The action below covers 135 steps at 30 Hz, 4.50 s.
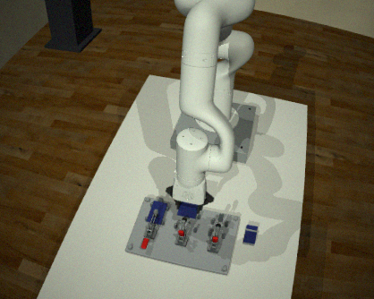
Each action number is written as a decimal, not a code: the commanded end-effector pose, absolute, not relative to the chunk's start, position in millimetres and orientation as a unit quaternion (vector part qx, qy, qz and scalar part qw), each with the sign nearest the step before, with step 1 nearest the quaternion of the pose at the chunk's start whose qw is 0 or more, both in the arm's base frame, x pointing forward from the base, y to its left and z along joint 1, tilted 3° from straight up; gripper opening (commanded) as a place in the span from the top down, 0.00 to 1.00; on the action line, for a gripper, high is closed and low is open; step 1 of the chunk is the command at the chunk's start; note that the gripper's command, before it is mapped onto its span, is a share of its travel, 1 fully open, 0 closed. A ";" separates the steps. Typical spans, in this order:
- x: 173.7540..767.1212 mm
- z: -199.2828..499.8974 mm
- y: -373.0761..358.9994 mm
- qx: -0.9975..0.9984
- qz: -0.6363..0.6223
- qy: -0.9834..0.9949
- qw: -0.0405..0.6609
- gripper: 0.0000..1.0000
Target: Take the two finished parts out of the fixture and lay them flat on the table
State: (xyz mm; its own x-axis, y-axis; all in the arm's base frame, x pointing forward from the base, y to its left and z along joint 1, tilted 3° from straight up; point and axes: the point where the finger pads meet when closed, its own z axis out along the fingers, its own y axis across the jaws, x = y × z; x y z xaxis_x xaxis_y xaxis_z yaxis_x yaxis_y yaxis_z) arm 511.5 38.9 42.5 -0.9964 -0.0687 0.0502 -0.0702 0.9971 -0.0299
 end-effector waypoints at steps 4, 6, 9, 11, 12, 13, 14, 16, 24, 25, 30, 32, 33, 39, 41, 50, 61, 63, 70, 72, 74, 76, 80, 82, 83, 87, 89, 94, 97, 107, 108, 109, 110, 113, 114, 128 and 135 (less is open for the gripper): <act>512.2 43.2 42.8 0.035 0.016 -0.999 0.024 1.00; 512.1 43.1 45.3 0.035 0.016 -0.999 0.024 1.00; 511.7 43.0 50.2 0.035 0.016 -0.999 0.024 1.00; 511.4 42.8 54.3 0.035 0.016 -0.999 0.024 1.00; 511.3 42.8 56.5 0.035 0.016 -0.999 0.024 1.00; 511.1 42.7 59.0 0.035 0.016 -0.999 0.024 1.00; 510.9 42.6 61.5 0.035 0.016 -0.999 0.024 1.00; 510.5 42.5 67.1 0.035 0.016 -0.999 0.024 1.00; 509.1 41.8 87.4 0.035 0.016 -0.999 0.024 1.00; 508.9 41.7 91.2 0.035 0.016 -0.999 0.024 1.00; 507.4 41.1 111.9 0.035 0.016 -0.999 0.024 1.00; 506.8 40.9 120.8 0.035 0.016 -0.999 0.024 1.00; 506.5 40.7 125.4 0.035 0.016 -0.999 0.024 1.00; 505.2 40.2 144.2 0.035 0.016 -0.999 0.024 1.00; 504.5 39.9 153.8 0.035 0.016 -0.999 0.024 1.00; 501.5 38.6 196.4 0.035 0.016 -0.999 0.024 1.00; 499.0 37.5 233.4 0.035 0.016 -0.999 0.024 1.00; 498.5 37.3 240.1 0.035 0.016 -0.999 0.024 1.00; 497.2 36.8 258.7 0.035 0.016 -0.999 0.024 1.00; 497.2 36.8 258.7 0.035 0.016 -0.999 0.024 1.00; 497.0 36.6 262.5 0.035 0.016 -0.999 0.024 1.00; 496.7 36.6 265.5 0.035 0.016 -0.999 0.024 1.00; 496.5 36.4 269.6 0.035 0.016 -0.999 0.024 1.00; 496.4 36.4 270.7 0.035 0.016 -0.999 0.024 1.00; 496.4 36.4 271.1 0.035 0.016 -0.999 0.024 1.00; 496.3 36.4 271.8 0.035 0.016 -0.999 0.024 1.00; 496.3 36.4 271.8 0.035 0.016 -0.999 0.024 1.00; 496.3 36.4 271.8 0.035 0.016 -0.999 0.024 1.00; 496.3 36.3 271.9 0.035 0.016 -0.999 0.024 1.00; 496.3 36.3 271.9 0.035 0.016 -0.999 0.024 1.00; 496.3 36.3 271.9 0.035 0.016 -0.999 0.024 1.00; 496.3 36.3 271.9 0.035 0.016 -0.999 0.024 1.00; 496.3 36.3 271.9 0.035 0.016 -0.999 0.024 1.00; 496.3 36.3 271.9 0.035 0.016 -0.999 0.024 1.00; 496.3 36.3 271.9 0.035 0.016 -0.999 0.024 1.00; 507.7 35.8 272.7 0.035 0.016 -0.999 0.024 1.00; 526.7 34.9 274.1 0.035 0.016 -0.999 0.024 1.00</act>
